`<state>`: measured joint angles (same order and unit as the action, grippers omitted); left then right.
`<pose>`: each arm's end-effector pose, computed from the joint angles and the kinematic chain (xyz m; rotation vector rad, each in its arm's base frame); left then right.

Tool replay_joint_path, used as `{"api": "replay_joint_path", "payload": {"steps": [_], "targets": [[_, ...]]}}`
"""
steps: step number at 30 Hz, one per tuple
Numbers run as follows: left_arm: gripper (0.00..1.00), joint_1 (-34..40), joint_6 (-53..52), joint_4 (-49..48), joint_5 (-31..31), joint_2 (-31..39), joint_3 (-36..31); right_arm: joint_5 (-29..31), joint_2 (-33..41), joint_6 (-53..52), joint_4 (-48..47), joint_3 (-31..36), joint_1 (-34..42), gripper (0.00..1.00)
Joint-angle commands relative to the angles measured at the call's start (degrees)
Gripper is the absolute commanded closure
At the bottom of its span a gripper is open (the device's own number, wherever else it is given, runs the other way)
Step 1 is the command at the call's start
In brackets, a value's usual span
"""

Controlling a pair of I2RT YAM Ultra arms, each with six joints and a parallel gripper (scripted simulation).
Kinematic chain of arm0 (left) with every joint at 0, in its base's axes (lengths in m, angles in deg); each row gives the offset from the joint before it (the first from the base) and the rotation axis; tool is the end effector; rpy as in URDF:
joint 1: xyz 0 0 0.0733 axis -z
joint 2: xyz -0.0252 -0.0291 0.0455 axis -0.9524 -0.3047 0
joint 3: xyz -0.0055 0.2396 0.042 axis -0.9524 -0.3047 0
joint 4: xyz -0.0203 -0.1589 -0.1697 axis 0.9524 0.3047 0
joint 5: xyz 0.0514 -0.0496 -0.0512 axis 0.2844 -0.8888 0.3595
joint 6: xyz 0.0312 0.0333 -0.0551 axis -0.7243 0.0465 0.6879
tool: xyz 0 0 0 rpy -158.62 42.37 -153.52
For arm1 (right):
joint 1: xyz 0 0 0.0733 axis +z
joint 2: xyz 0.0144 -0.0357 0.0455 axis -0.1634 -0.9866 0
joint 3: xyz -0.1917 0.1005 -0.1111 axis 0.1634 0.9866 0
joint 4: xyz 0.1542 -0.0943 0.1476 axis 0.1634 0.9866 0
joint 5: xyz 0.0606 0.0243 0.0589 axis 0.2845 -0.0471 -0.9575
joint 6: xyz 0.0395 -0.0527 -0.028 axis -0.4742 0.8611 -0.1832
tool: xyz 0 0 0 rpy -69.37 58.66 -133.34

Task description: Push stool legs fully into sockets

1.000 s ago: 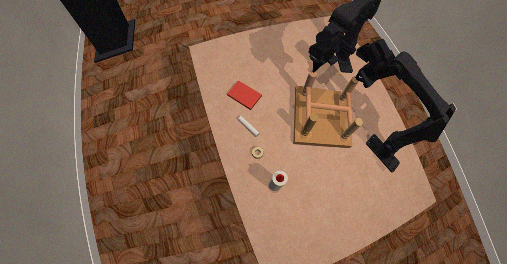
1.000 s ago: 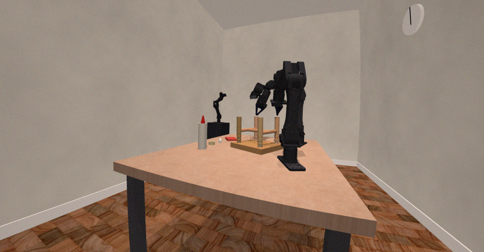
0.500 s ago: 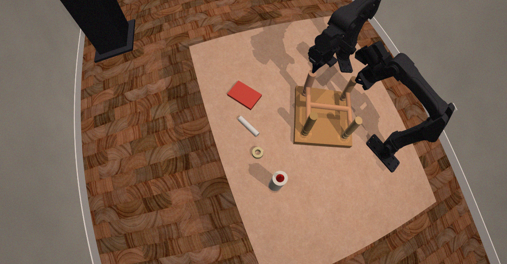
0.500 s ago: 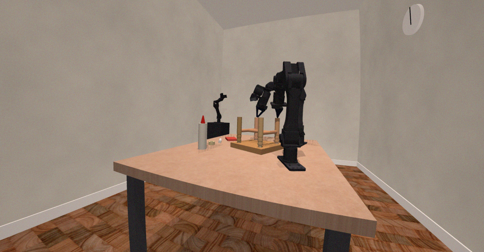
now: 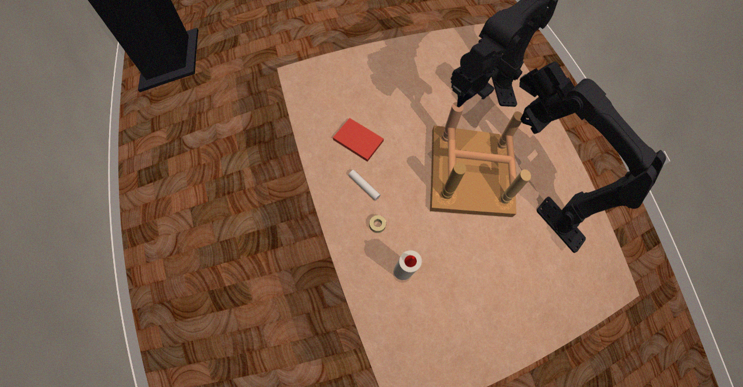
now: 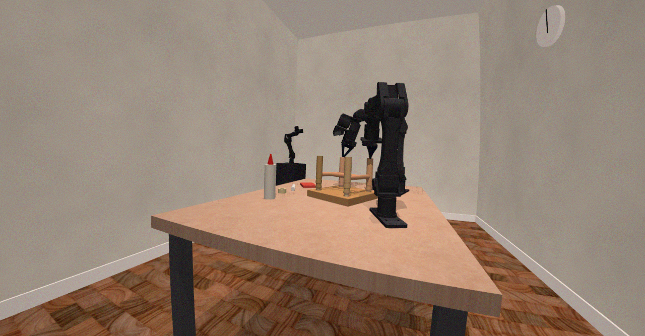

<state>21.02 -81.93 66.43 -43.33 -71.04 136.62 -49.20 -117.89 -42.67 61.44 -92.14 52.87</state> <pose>-0.0138 -0.2437 0.2904 2.0970 1.9810 -0.3885 0.2007 0.1897 0.2906 -1.0382 2.6132 0.1484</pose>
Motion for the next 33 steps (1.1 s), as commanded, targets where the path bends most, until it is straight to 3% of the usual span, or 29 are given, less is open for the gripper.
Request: {"api": "replay_joint_path", "payload": {"steps": [1,8,33], "targets": [[1.00,-0.23,-0.22,-0.67,-0.38,1.63,0.97,-0.53,1.96,0.19,-1.53,-2.34,-0.28,1.00],[1.00,-0.01,-0.03,1.86,0.11,-1.12,-1.42,-0.49,-0.95,0.03,0.83,1.96,-0.01,1.00],[1.00,-0.12,-0.26,8.85,0.13,-3.03,-5.42,-0.72,-3.06,-0.23,8.18,5.64,0.11,1.00]]}}
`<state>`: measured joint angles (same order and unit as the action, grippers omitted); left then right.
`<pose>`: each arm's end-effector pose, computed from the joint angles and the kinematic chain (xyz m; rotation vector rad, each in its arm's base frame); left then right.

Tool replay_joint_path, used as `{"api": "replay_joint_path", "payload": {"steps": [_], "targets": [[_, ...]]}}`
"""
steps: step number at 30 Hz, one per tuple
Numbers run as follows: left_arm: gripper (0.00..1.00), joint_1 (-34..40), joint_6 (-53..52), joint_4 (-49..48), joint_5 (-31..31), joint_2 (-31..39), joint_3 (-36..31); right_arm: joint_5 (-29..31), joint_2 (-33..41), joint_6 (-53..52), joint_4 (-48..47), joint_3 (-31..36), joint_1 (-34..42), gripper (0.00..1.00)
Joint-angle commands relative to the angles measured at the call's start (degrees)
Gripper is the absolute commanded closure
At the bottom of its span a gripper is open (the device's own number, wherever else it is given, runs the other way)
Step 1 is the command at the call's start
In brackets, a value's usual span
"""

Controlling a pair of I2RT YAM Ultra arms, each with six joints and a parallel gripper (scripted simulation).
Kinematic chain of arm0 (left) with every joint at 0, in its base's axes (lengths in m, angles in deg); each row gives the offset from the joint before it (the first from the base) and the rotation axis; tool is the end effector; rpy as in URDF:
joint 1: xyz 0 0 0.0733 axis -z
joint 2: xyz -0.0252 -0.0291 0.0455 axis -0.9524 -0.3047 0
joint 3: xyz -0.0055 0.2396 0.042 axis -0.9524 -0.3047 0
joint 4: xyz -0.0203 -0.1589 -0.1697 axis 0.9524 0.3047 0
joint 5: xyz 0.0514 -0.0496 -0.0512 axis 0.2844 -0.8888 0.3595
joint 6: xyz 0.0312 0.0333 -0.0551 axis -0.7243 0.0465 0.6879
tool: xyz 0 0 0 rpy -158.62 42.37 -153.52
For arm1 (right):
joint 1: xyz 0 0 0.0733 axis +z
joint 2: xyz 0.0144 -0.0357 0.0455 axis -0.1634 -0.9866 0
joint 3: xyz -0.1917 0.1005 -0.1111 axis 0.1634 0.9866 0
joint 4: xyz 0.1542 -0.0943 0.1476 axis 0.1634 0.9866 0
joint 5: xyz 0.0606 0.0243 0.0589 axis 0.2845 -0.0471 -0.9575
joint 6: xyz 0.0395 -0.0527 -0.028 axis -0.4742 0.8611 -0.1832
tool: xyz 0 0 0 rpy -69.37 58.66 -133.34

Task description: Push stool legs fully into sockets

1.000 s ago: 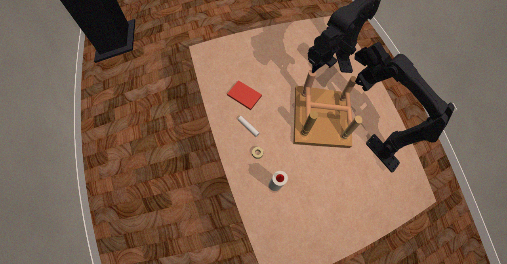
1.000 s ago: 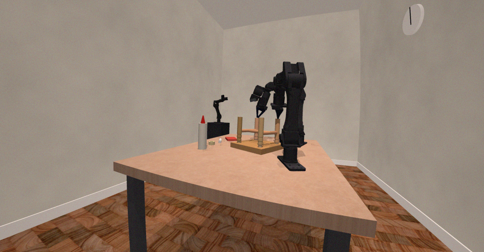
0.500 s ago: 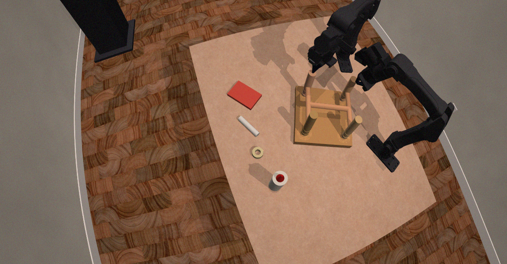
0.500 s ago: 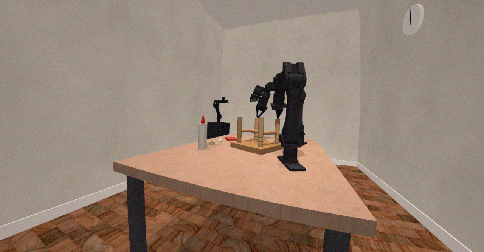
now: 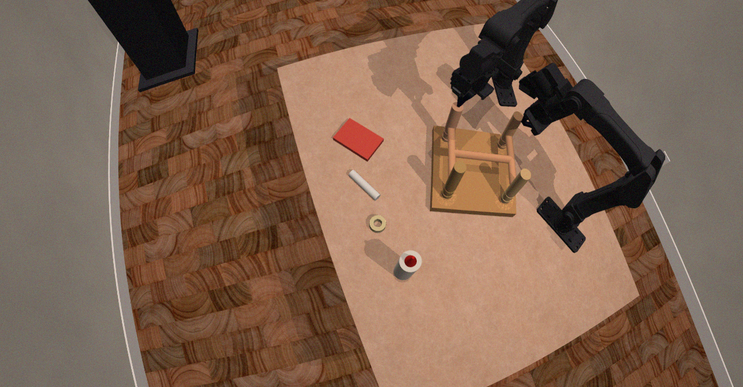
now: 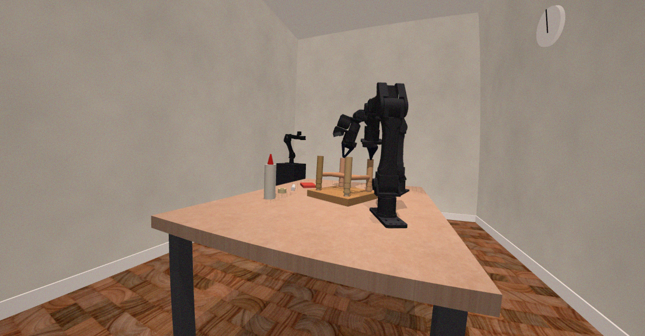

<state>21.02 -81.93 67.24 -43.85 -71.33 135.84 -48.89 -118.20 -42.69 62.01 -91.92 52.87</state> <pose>-0.0142 -0.2419 0.2852 2.1215 2.0017 -0.3661 0.2005 0.1891 0.2878 -1.0430 2.6292 0.1320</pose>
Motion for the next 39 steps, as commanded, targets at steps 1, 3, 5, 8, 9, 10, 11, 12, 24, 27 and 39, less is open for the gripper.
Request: {"api": "replay_joint_path", "payload": {"steps": [1,3,5,8,9,10,11,12,24,27,39], "targets": [[1.00,-0.14,-0.28,7.41,0.67,-2.98,-5.38,-0.97,-2.62,-0.29,7.19,6.15,0.16,1.00],[1.00,-0.32,-0.17,0.31,0.44,0.59,0.19,-0.23,0.44,0.18,-0.93,-0.45,-0.52,1.00],[1.00,-0.32,-0.17,0.31,0.44,0.59,0.19,-0.23,0.44,0.18,-0.93,-0.45,-0.52,1.00],[1.00,-0.32,-0.17,-0.06,0.27,1.02,0.47,-0.48,-1.07,0.01,1.11,1.72,-0.03,1.00],[1.00,-0.32,-0.17,-0.07,0.27,0.99,0.48,-0.51,-1.27,0.01,1.84,1.64,-0.03,1.00],[1.00,-0.32,-0.18,-0.08,0.27,0.97,0.48,-0.53,-1.43,0.01,2.21,1.74,-0.03,1.00],[1.00,-0.32,-0.18,-0.09,0.27,1.02,0.60,-0.54,-1.59,0.00,2.62,1.80,-0.03,1.00],[1.00,-0.32,-0.18,-0.10,0.27,1.17,0.67,-0.56,-1.74,0.00,2.93,1.93,-0.03,1.00],[1.00,-0.32,-0.17,-0.25,0.30,1.16,-1.39,-0.07,1.05,0.18,-1.36,-0.52,-0.47,1.00],[1.00,-0.69,-0.40,2.55,0.23,1.32,-0.44,-0.07,1.05,0.18,-1.36,-0.52,-0.47,1.00],[1.00,-0.93,-0.46,5.12,0.09,0.97,3.12,-0.07,1.05,0.18,-1.36,-0.51,-0.47,1.00]]}}
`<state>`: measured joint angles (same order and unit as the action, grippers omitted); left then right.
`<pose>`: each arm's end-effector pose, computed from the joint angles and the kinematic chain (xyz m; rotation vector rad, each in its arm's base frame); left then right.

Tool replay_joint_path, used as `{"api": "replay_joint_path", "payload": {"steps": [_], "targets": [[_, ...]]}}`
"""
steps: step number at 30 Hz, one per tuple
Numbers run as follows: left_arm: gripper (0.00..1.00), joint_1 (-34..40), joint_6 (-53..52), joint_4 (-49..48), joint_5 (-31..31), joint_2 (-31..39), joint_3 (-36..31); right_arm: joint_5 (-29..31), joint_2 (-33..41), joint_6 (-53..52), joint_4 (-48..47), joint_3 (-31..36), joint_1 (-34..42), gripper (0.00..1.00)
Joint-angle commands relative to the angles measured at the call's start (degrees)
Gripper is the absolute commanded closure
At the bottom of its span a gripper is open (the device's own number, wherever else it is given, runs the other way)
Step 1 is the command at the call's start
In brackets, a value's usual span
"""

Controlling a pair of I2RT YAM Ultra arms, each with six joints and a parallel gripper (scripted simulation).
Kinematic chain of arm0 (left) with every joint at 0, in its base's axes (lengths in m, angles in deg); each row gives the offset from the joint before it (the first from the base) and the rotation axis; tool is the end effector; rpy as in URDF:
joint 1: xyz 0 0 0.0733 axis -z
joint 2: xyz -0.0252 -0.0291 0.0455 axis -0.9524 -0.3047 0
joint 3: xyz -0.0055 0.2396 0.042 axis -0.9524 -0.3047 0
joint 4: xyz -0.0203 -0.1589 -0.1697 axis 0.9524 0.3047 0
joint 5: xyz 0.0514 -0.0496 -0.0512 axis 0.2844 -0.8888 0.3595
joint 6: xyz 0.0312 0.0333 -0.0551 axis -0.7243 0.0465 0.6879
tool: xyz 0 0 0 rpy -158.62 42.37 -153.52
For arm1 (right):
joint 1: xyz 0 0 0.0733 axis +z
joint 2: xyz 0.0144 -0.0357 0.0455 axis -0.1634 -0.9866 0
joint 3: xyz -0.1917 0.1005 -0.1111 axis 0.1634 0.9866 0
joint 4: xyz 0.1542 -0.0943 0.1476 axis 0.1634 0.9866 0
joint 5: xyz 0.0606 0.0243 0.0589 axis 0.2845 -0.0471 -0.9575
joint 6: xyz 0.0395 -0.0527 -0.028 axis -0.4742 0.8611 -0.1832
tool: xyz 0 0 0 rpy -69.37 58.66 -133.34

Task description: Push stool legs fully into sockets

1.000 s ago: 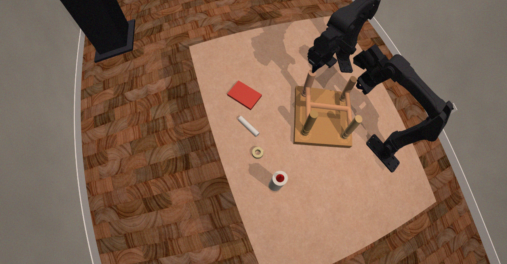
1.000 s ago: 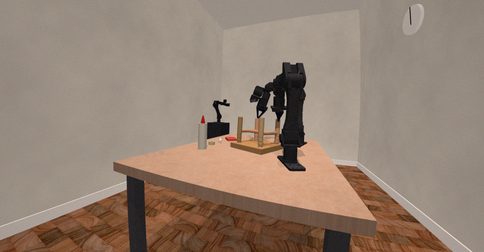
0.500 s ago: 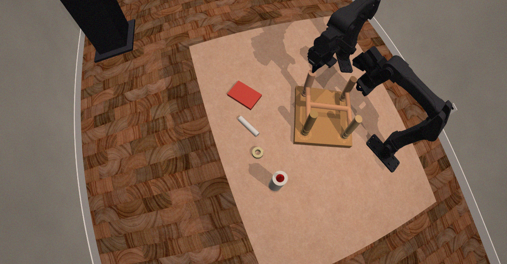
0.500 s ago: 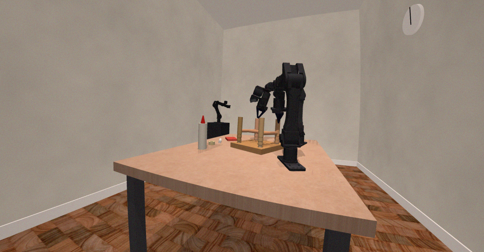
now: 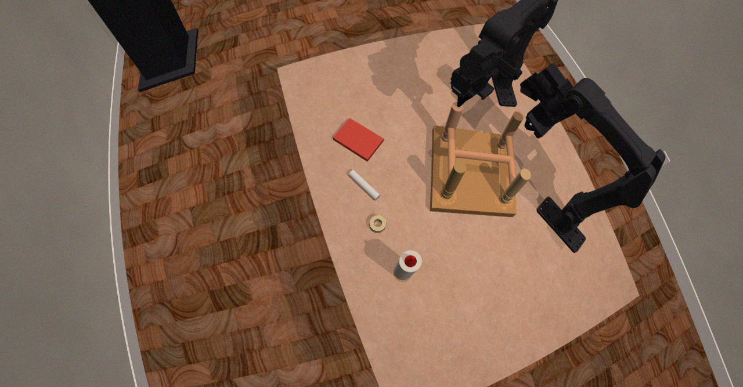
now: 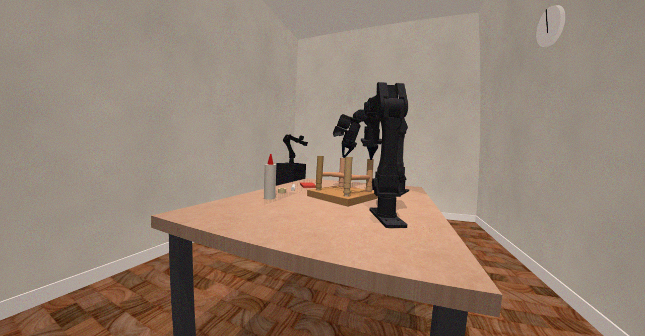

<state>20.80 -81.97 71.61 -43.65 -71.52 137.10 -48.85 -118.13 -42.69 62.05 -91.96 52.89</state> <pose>-0.0127 -0.2345 0.2872 2.1488 2.0362 -0.3041 0.2003 0.1890 0.2883 -1.0428 2.6279 0.1317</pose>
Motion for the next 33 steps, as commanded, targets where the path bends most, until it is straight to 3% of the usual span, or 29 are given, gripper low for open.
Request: {"api": "replay_joint_path", "payload": {"steps": [1,7,11,19,22,33], "targets": [[1.00,0.36,-0.57,4.89,-0.30,-0.40,3.84,-0.11,0.99,0.18,-1.40,-0.47,-0.49,1.00],[1.00,-0.80,-0.60,9.43,-0.16,-1.07,9.57,-0.11,0.99,0.18,-1.40,-0.47,-0.49,1.00],[1.00,0.51,-0.45,6.64,-0.11,1.02,5.64,-0.11,0.99,0.18,-1.40,-0.47,-0.49,1.00],[1.00,0.73,-0.36,5.87,-0.09,1.44,5.20,-0.11,0.99,0.18,-1.40,-0.47,-0.49,1.00],[1.00,0.84,-0.40,7.00,-0.13,0.02,8.48,-0.11,0.99,0.18,-1.40,-0.47,-0.49,1.00],[1.00,0.26,-0.39,6.65,-0.08,0.69,8.23,0.07,0.69,-0.16,2.56,-4.02,0.63,1.00]]}}
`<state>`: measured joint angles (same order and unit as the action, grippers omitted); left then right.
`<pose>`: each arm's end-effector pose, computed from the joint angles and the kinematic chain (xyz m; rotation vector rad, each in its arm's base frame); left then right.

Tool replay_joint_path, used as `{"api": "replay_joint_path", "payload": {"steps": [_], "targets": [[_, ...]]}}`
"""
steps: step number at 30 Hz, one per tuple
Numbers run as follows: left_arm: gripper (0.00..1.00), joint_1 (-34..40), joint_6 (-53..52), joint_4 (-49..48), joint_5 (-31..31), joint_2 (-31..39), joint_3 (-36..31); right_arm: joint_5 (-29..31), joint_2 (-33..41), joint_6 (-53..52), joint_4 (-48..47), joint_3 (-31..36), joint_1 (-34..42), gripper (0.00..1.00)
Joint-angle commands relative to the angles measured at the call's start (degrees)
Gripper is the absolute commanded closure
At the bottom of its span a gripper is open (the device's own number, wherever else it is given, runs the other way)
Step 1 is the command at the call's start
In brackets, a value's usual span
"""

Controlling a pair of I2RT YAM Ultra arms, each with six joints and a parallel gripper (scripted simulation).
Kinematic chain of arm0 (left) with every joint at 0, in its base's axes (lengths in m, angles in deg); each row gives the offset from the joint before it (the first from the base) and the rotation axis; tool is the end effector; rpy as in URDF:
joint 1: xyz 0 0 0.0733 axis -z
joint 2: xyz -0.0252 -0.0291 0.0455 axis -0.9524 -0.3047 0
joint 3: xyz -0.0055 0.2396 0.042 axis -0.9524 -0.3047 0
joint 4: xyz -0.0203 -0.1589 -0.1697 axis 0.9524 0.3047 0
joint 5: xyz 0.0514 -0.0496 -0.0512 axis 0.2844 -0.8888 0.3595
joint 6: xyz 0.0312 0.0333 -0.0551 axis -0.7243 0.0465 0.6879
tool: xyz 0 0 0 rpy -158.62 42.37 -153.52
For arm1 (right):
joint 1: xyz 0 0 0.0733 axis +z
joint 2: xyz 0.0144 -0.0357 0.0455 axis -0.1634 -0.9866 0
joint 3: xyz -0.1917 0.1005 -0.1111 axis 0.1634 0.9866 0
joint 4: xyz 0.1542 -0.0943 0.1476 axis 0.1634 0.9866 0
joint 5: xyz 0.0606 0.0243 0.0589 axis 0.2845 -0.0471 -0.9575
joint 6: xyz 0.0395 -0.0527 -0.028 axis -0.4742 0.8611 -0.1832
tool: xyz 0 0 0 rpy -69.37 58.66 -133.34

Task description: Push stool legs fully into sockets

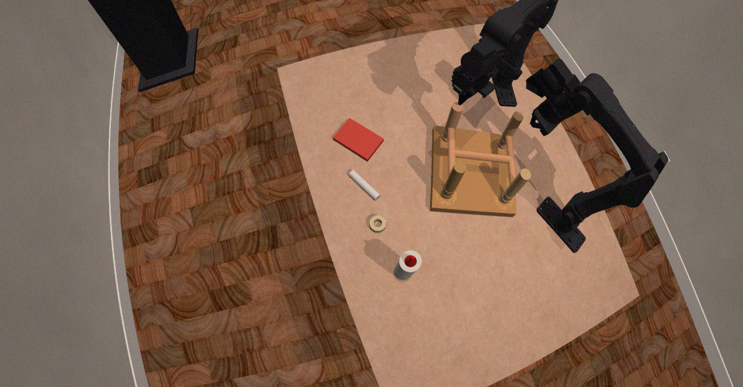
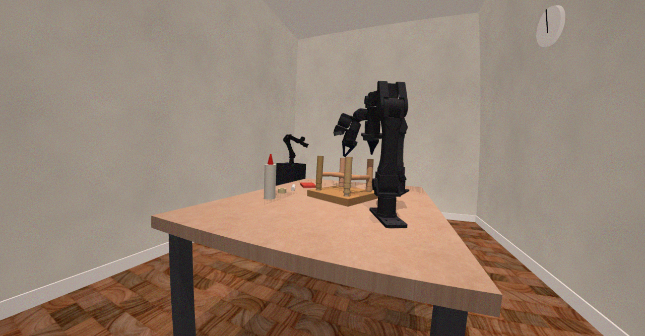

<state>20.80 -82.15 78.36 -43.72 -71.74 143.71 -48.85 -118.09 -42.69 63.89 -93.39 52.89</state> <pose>-0.0123 -0.2264 0.3106 2.1561 2.0365 -0.2986 0.1985 0.1872 0.2935 -1.0452 2.6335 0.1285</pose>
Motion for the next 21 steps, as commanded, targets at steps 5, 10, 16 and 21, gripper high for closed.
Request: {"api": "replay_joint_path", "payload": {"steps": [5,10,16,21], "targets": [[1.00,0.26,-0.21,-0.11,-0.02,0.91,1.63,0.46,2.59,-0.36,5.75,-5.71,0.83,1.00],[1.00,0.26,-0.21,-0.11,-0.02,0.91,1.63,0.56,-0.97,-0.55,10.41,-11.29,1.01,1.00],[1.00,0.26,-0.21,-0.11,-0.02,0.91,1.63,0.36,1.01,-0.58,9.64,-12.85,0.47,1.00],[1.00,0.26,-0.21,-0.11,-0.02,0.91,1.63,0.35,1.95,-0.52,6.90,-8.87,0.46,1.00]]}}
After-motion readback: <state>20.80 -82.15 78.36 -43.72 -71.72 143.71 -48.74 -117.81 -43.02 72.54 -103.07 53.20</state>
